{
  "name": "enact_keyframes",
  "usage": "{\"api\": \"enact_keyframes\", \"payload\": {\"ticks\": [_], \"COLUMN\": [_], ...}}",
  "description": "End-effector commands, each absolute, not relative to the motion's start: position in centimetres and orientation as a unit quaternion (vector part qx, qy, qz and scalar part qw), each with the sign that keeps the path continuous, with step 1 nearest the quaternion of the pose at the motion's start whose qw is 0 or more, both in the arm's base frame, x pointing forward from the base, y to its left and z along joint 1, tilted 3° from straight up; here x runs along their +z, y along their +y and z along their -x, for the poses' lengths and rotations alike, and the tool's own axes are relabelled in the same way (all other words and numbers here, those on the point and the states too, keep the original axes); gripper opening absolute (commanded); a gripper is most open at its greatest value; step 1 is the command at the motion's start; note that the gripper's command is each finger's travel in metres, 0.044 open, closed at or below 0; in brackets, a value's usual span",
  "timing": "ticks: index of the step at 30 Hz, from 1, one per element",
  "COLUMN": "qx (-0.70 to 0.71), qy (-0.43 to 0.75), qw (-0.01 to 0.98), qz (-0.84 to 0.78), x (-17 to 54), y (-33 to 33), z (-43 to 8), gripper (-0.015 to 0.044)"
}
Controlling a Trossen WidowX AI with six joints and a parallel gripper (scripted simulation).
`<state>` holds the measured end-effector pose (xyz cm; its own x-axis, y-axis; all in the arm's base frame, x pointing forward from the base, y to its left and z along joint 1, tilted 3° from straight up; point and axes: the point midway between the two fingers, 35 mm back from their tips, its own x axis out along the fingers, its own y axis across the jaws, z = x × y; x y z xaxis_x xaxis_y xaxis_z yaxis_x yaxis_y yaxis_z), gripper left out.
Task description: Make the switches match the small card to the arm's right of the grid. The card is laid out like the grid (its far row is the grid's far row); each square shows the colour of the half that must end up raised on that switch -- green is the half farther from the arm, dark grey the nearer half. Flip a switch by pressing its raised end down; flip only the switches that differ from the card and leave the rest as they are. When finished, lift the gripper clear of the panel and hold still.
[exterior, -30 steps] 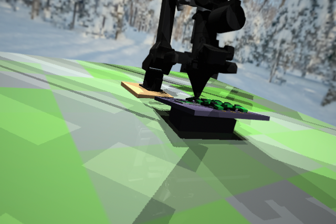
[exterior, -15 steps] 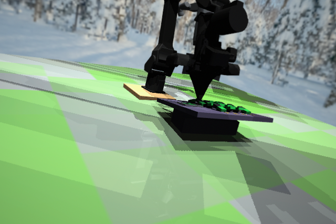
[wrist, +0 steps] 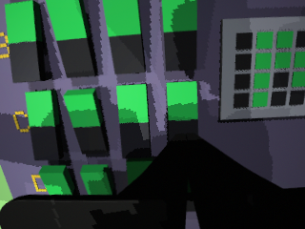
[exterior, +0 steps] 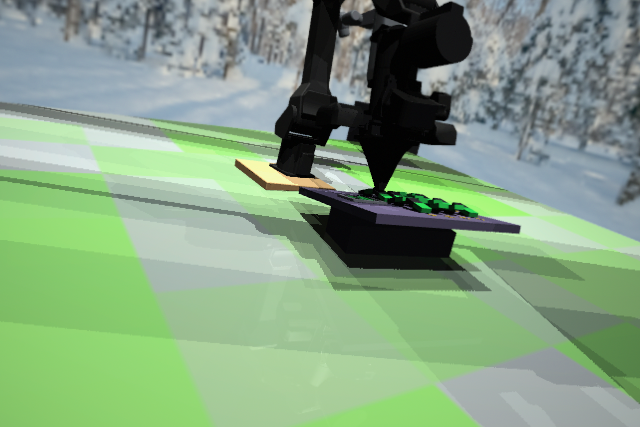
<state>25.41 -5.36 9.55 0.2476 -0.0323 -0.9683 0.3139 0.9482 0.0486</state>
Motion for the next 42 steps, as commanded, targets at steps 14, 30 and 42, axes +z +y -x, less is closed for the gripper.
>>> {"api": "enact_keyframes", "payload": {"ticks": [14,30,42], "qx": [-0.110,-0.110,-0.107], "qy": [0.603,0.606,0.615], "qw": [0.781,0.779,0.772], "qz": [-0.117,-0.117,-0.120], "x": [9.3,11.0,15.4], "y": [-5.3,-5.4,-1.6], "z": [-25.5,-25.3,-24.5], "gripper": [0.0000,0.0000,0.0000]}}
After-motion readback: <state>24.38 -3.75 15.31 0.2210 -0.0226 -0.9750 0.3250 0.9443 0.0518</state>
